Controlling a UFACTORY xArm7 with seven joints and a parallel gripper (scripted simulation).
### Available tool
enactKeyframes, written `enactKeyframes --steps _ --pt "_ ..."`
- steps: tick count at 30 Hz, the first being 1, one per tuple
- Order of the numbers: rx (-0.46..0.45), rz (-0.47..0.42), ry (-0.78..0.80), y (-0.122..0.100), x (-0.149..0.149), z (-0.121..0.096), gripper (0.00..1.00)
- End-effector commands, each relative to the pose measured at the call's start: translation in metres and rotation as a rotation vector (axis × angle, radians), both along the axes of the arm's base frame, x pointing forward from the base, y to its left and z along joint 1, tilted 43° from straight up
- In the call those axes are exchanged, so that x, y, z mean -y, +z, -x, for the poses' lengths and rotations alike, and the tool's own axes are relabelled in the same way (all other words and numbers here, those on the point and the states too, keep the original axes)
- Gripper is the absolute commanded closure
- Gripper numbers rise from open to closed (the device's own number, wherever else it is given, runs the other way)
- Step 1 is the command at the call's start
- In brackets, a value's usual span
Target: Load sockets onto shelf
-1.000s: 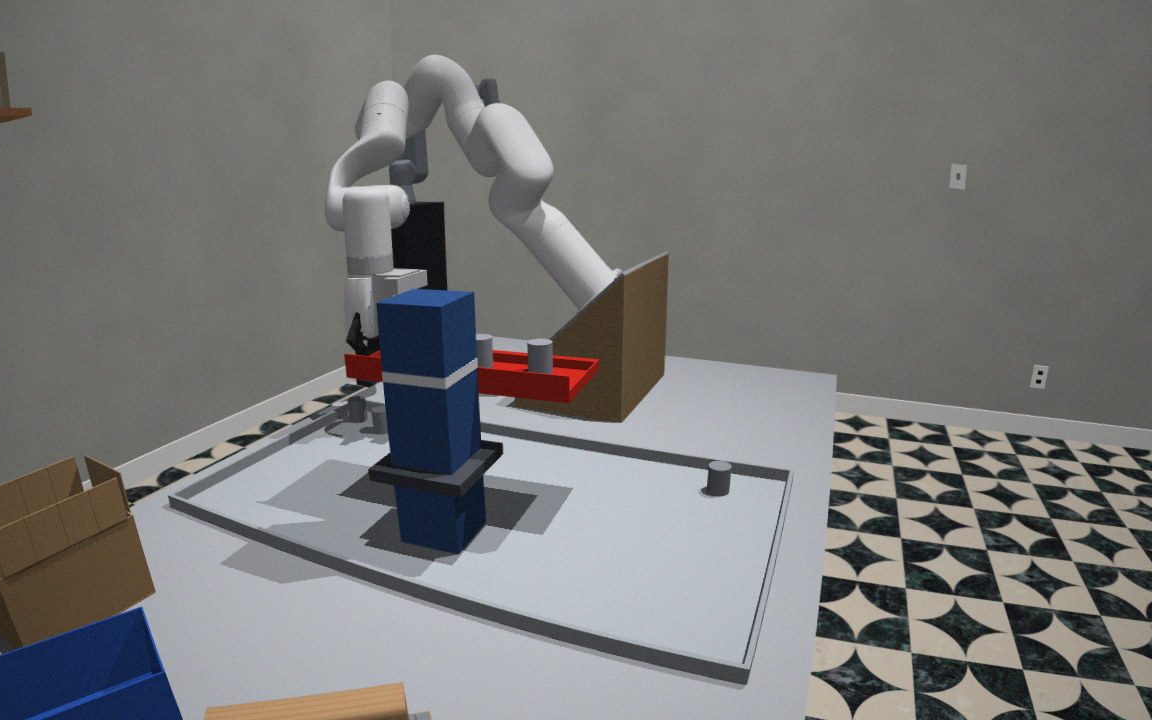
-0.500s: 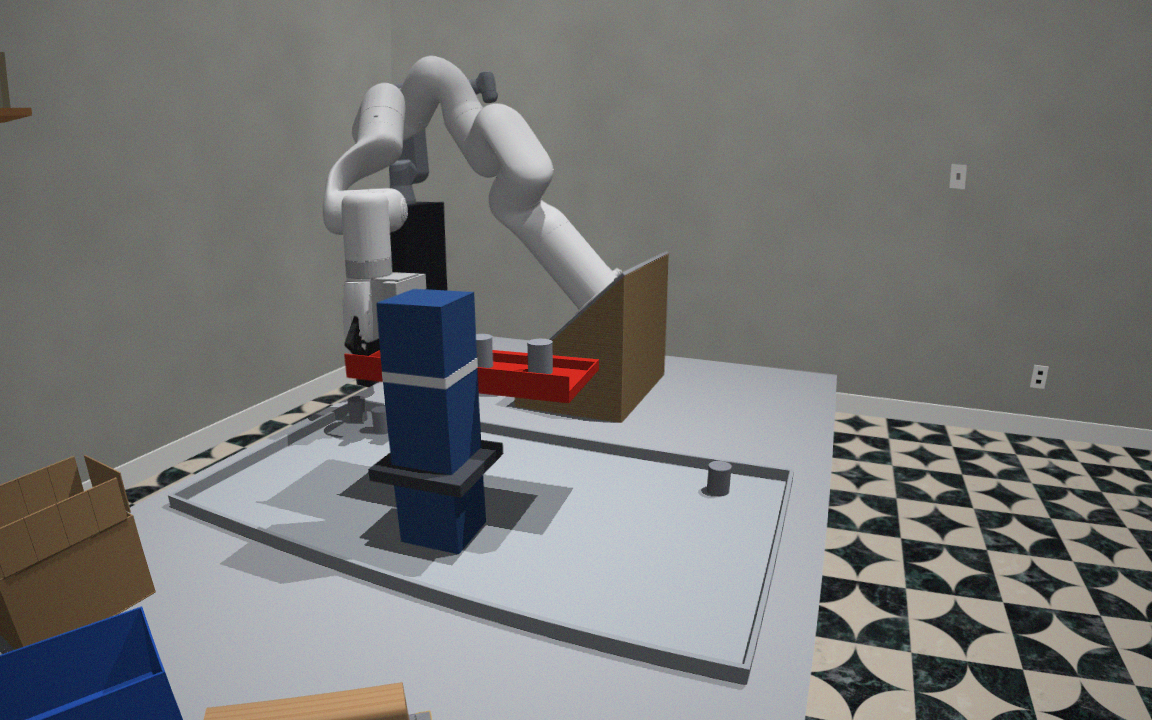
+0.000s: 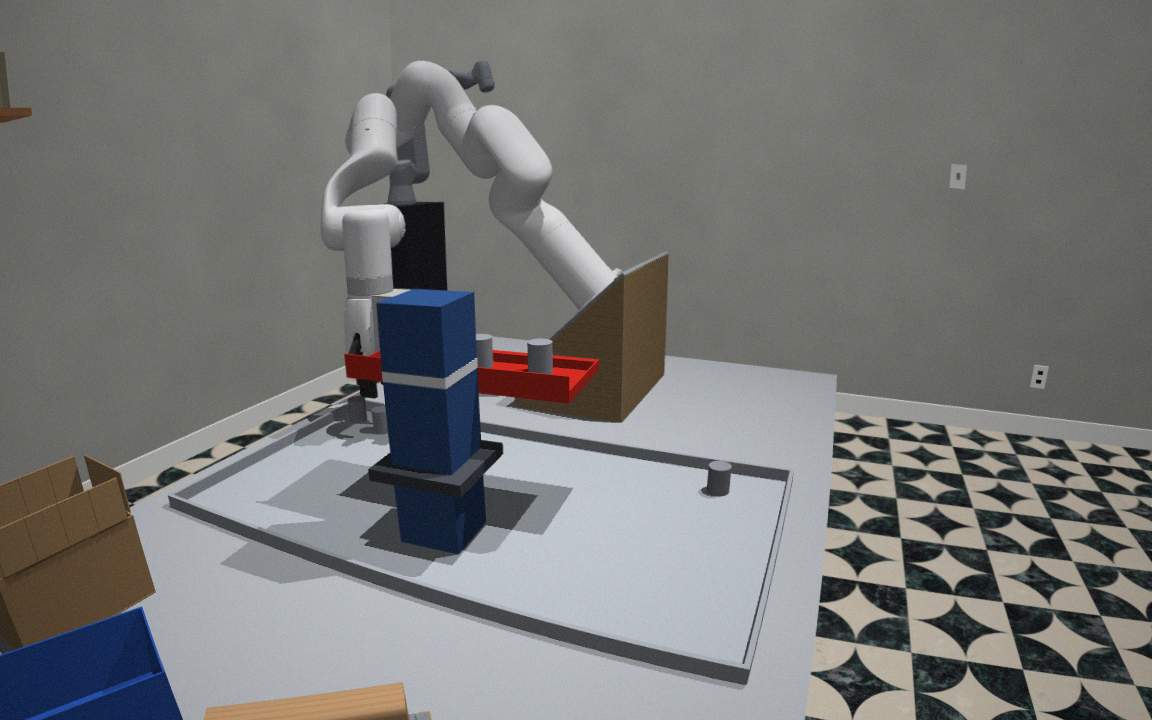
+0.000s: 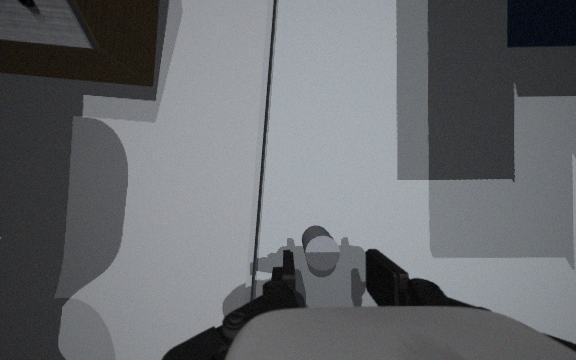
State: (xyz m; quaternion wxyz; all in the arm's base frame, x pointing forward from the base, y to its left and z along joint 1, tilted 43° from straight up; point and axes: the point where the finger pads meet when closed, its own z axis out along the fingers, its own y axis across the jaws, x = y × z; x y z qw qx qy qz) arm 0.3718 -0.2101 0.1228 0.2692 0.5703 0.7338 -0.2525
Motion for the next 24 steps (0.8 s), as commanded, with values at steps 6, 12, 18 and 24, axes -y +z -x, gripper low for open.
enactKeyframes --steps 6,12,18,24 --pt "0.003 0.001 0.003 -0.002 0.002 -0.002 0.39" --pt "0.003 0.001 0.003 -0.007 0.007 -0.003 0.39" --pt "0.003 0.001 0.003 -0.020 0.018 -0.005 0.39" --pt "0.003 0.001 0.003 -0.023 0.021 -0.006 0.39"
